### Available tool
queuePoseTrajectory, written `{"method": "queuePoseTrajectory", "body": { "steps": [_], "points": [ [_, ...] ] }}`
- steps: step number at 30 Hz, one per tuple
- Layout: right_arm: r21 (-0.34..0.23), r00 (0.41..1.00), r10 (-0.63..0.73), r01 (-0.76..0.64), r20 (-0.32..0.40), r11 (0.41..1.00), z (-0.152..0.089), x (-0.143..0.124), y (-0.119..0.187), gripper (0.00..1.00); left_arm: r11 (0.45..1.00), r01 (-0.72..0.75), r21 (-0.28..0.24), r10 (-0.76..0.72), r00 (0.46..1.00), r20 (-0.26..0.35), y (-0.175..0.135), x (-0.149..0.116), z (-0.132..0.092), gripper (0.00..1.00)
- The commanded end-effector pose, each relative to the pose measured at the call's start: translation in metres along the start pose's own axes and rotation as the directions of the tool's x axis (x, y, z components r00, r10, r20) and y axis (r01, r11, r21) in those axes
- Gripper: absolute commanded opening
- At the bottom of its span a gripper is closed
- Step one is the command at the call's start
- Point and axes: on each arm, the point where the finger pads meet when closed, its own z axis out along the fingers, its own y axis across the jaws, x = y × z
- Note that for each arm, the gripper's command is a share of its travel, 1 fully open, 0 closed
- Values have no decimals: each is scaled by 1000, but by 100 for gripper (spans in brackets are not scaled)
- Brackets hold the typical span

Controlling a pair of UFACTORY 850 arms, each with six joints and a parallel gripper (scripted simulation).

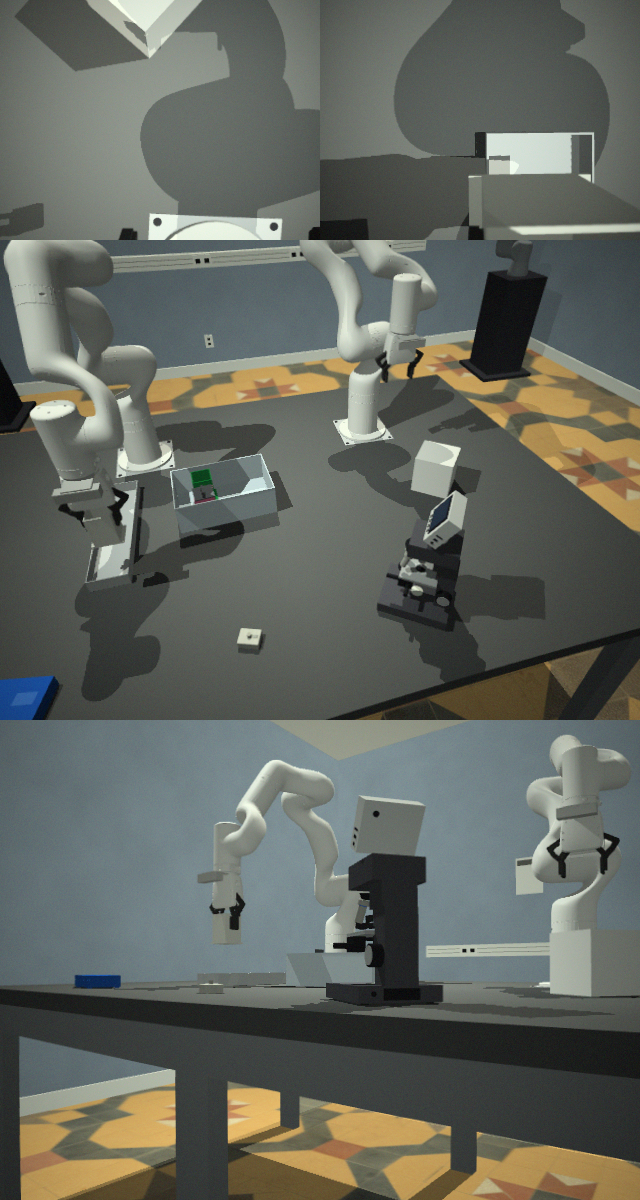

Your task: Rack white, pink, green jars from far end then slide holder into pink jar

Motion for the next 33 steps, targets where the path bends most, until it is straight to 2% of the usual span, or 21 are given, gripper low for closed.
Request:
{"method": "queuePoseTrajectory", "body": {
  "steps": [1,9,33],
  "points": [
    [0,1000,0,0,-2,1000,-1,6,11,0,1000,0,0,0,1000,-1,0,1,-1,100],
    [0,1000,0,0,-2,1000,-1,15,29,0,1000,0,0,0,1000,-1,0,1,-1,100],
    [0,1000,0,0,-2,1000,-1,15,28,0,1000,0,0,0,1000,-1,0,1,-1,100]
  ]
}}
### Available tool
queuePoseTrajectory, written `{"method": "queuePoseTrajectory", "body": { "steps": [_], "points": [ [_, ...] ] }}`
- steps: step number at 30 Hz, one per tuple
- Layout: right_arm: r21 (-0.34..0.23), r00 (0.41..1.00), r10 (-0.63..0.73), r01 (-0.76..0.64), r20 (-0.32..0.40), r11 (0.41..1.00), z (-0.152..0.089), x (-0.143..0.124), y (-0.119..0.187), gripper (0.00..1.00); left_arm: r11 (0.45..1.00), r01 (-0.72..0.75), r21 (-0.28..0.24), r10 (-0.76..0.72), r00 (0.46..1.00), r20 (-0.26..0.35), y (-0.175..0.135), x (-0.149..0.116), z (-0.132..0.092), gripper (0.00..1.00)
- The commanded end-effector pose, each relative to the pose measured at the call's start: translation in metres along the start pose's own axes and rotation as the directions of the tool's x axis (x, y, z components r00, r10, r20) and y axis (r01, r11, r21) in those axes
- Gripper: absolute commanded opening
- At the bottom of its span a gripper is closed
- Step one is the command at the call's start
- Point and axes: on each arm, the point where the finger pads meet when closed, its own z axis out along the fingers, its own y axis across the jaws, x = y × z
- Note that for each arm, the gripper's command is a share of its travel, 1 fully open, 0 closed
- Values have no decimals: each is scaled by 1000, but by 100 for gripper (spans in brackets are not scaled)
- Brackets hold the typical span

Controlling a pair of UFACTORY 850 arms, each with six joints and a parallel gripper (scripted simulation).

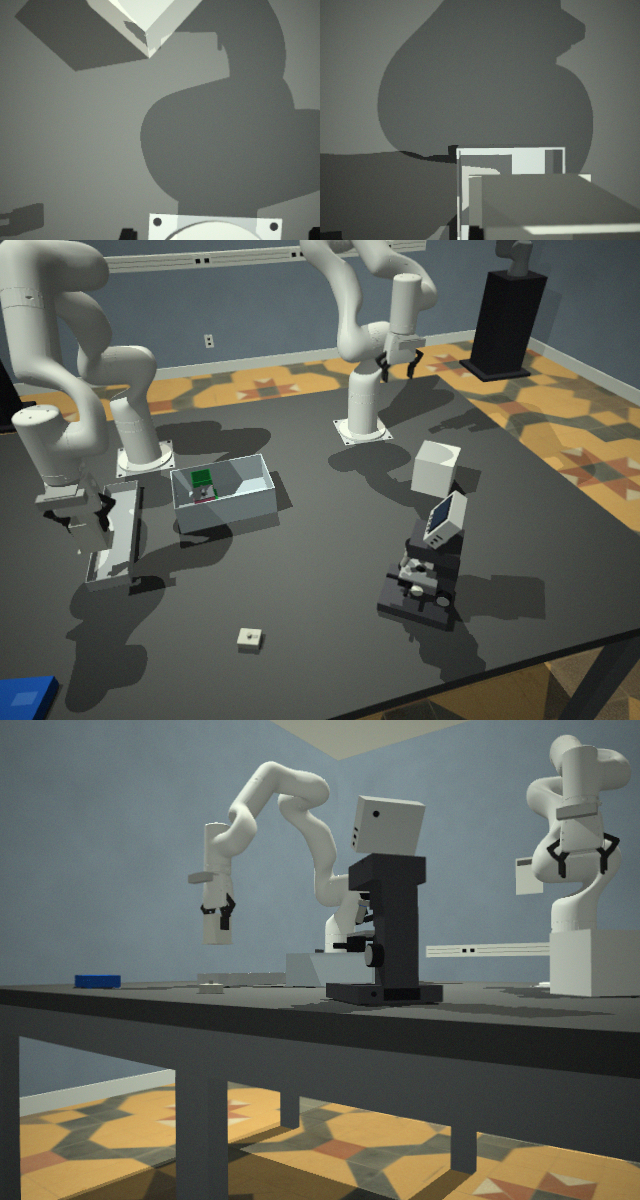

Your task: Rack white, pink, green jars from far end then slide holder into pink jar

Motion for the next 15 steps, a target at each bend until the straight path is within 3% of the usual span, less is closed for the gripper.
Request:
{"method": "queuePoseTrajectory", "body": {
  "steps": [1,15],
  "points": [
    [0,1000,0,0,-2,1000,-1,1,0,0,1000,0,0,0,1000,-1,0,1,-1,100],
    [0,1000,0,0,-2,1000,3,1,0,0,1000,0,0,0,1000,-1,0,1,-1,100]
  ]
}}
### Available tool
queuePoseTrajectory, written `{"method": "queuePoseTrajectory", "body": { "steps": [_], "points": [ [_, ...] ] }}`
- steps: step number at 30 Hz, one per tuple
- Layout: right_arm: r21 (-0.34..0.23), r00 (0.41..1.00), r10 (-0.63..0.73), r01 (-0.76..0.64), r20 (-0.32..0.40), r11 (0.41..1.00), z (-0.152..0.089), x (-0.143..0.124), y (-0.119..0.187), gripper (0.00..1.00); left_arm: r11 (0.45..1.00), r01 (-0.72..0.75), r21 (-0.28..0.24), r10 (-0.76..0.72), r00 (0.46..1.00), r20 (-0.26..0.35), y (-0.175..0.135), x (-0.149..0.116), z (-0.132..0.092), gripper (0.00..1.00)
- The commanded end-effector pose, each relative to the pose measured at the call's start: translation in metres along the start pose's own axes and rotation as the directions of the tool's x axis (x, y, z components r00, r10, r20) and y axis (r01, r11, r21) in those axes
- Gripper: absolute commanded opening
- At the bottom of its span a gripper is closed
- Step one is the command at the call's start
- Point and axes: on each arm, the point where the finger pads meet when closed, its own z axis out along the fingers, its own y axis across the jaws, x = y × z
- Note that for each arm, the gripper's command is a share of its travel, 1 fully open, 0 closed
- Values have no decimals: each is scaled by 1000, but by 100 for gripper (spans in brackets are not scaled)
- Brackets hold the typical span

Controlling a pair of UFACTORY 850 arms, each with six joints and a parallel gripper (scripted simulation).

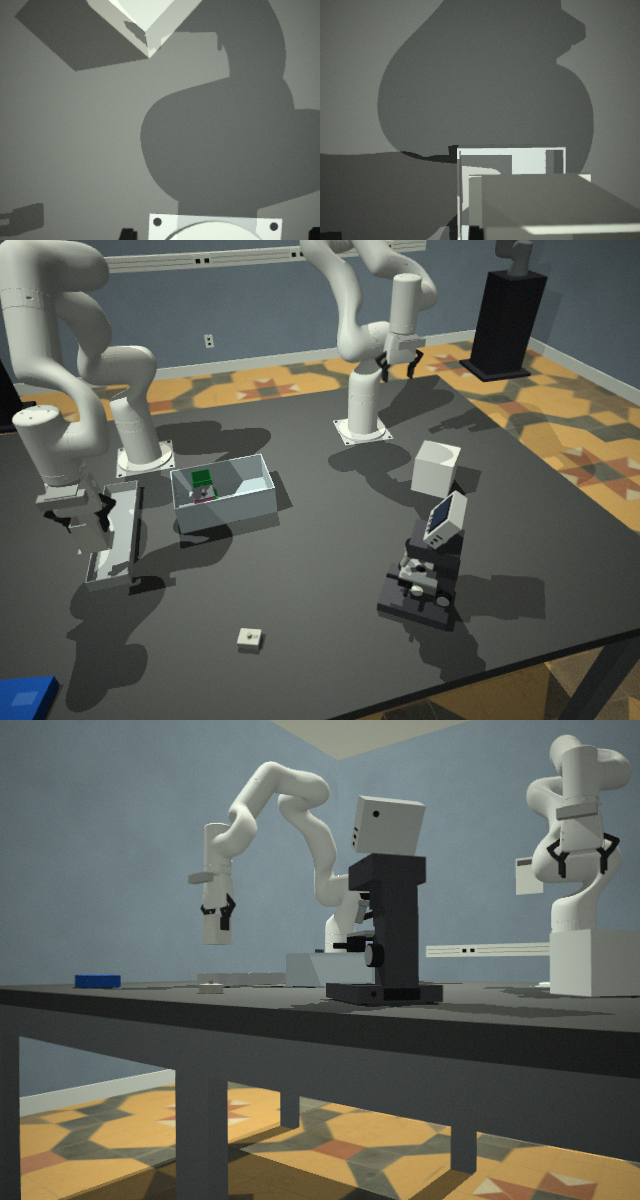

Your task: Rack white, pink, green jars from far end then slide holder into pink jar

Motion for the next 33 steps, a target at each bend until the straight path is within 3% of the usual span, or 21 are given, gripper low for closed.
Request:
{"method": "queuePoseTrajectory", "body": {
  "steps": [1,33],
  "points": [
    [0,1000,0,0,-2,1000,3,1,0,0,1000,0,0,0,1000,-1,0,1,-1,100],
    [0,1000,0,0,-2,1000,41,1,0,0,1000,0,0,0,1000,-1,0,1,-1,100]
  ]
}}
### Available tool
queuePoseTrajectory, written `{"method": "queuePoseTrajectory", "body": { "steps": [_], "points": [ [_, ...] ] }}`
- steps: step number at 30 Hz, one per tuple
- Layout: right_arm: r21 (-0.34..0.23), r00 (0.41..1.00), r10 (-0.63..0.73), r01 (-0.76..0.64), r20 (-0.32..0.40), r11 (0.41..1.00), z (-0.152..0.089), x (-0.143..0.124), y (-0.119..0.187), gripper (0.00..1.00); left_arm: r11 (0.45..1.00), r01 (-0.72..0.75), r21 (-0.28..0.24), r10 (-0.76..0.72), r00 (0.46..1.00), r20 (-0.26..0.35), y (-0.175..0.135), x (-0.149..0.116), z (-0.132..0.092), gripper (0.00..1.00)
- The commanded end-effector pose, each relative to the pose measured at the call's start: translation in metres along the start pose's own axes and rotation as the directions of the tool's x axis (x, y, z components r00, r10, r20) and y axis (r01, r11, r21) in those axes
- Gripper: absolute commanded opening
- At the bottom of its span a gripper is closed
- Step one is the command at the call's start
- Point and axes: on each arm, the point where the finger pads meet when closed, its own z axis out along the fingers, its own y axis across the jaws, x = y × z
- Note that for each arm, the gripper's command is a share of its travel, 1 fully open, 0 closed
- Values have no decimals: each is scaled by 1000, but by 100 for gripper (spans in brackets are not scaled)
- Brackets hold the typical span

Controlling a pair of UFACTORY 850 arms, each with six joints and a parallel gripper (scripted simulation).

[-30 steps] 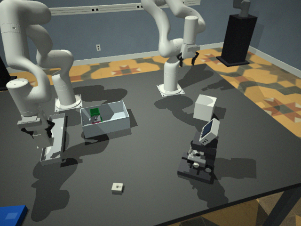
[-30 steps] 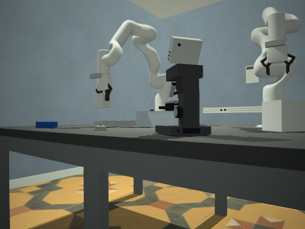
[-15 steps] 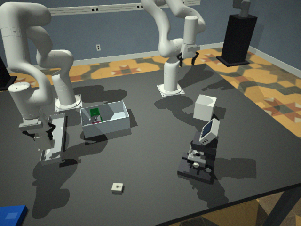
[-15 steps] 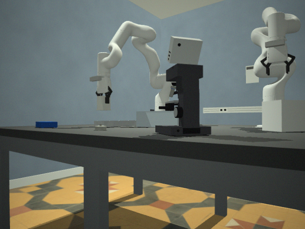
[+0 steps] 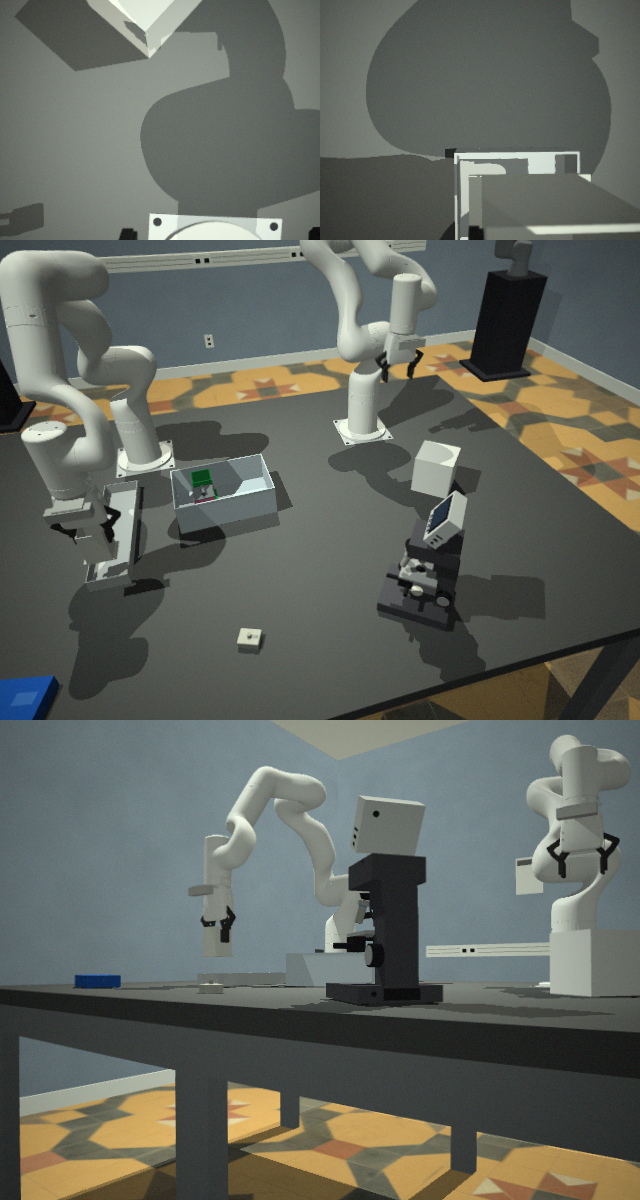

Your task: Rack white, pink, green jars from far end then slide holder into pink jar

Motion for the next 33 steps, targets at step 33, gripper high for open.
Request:
{"method": "queuePoseTrajectory", "body": {
  "steps": [33],
  "points": [
    [0,1000,0,0,-2,1000,41,1,0,0,1000,0,0,0,1000,-1,0,1,-1,100]
  ]
}}
